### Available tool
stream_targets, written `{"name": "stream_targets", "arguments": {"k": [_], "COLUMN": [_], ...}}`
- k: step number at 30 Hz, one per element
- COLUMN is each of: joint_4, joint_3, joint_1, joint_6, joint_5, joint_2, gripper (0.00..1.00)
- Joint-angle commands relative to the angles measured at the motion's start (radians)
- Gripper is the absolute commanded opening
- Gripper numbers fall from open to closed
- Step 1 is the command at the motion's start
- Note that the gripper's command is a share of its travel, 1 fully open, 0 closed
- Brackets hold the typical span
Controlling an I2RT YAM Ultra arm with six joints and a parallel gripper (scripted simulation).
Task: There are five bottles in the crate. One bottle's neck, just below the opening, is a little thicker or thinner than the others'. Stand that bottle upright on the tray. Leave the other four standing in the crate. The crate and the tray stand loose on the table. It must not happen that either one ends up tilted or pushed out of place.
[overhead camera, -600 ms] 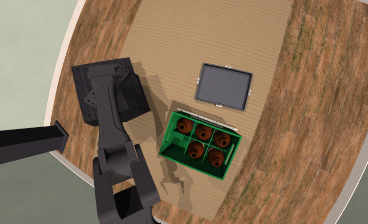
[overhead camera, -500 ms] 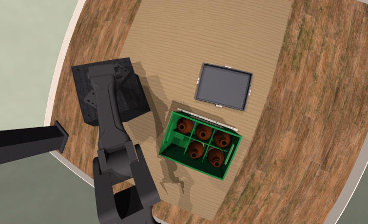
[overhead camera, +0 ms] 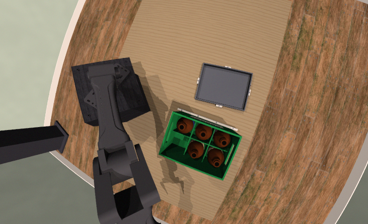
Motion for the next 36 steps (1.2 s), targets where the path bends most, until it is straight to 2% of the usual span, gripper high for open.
{"name": "stream_targets", "arguments": {"k": [1,4,10,14,16,18,31,33,36], "joint_4": [-0.014,-0.063,-0.204,-0.266,-0.266,-0.315,-0.517,-0.517,-0.581], "joint_3": [-0.015,-0.034,-0.122,-0.18,-0.18,-0.223,-0.382,-0.382,-0.432], "joint_1": [-0.008,0.012,0.032,0.038,0.038,0.047,0.102,0.102,0.106], "joint_6": [0.011,0.065,0.244,0.324,0.324,0.384,0.64,0.64,0.722], "joint_5": [-0.003,-0.022,-0.075,-0.103,-0.103,-0.122,-0.205,-0.205,-0.232], "joint_2": [-0.029,-0.056,-0.16,-0.22,-0.22,-0.266,-0.439,-0.439,-0.494], "gripper": [1.0,1.0,1.0,1.0,1.0,1.0,1.0,1.0,1.0]}}
